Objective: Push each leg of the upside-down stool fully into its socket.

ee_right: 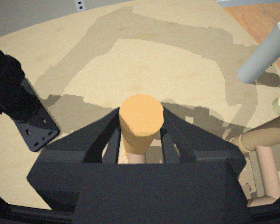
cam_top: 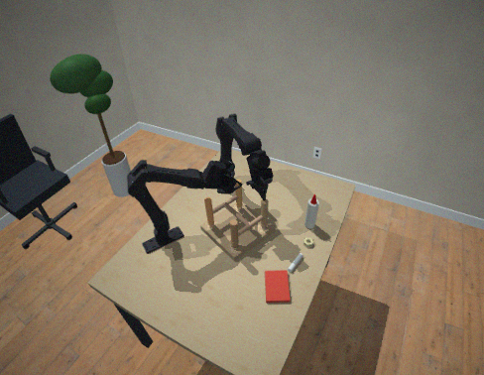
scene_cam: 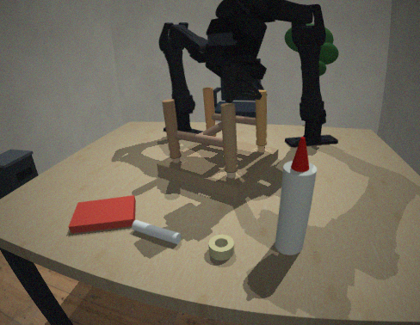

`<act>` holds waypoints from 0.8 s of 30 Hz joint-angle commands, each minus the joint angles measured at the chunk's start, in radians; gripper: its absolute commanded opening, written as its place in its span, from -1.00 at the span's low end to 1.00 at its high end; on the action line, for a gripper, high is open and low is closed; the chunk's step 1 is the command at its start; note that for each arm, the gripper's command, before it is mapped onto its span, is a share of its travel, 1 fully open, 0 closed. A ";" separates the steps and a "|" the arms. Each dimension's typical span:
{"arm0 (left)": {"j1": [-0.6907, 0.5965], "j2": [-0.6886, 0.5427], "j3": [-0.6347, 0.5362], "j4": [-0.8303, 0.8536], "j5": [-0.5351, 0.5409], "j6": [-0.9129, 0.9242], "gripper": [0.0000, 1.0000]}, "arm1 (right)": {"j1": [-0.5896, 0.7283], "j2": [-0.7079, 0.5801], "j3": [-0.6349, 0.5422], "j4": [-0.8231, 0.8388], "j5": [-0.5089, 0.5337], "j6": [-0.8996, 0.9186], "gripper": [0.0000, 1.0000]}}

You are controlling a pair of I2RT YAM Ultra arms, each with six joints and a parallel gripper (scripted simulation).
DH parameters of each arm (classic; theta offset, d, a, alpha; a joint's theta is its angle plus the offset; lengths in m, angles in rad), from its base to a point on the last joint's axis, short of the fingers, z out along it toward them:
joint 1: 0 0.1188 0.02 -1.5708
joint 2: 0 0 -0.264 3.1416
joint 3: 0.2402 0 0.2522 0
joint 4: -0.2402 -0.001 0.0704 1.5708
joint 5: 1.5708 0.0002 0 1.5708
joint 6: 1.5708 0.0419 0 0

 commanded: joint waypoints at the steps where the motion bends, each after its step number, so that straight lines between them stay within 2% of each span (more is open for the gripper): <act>1: -0.001 -0.033 0.045 -0.018 0.003 0.002 -1.00 | -0.016 0.004 0.011 0.003 0.022 -0.040 -0.45; 11: -0.005 -0.029 0.069 -0.019 0.002 0.000 -1.00 | -0.020 0.019 0.024 0.003 0.022 -0.040 -0.45; 12: -0.007 -0.050 0.085 -0.074 0.003 -0.001 -1.00 | -0.020 0.019 0.024 0.003 0.022 -0.040 -0.45; 17: -0.009 -0.053 0.100 -0.072 0.003 -0.001 -1.00 | -0.020 0.019 0.024 0.003 0.022 -0.040 -0.45; 18: -0.005 -0.061 0.121 -0.129 0.003 -0.003 -1.00 | -0.020 0.019 0.024 0.003 0.022 -0.040 -0.45; 22: -0.005 -0.078 0.167 -0.186 0.002 -0.005 -1.00 | -0.020 0.019 0.024 0.003 0.022 -0.040 -0.45; 24: -0.006 -0.076 0.172 -0.154 0.002 -0.005 -1.00 | -0.020 0.019 0.024 0.003 0.022 -0.040 -0.45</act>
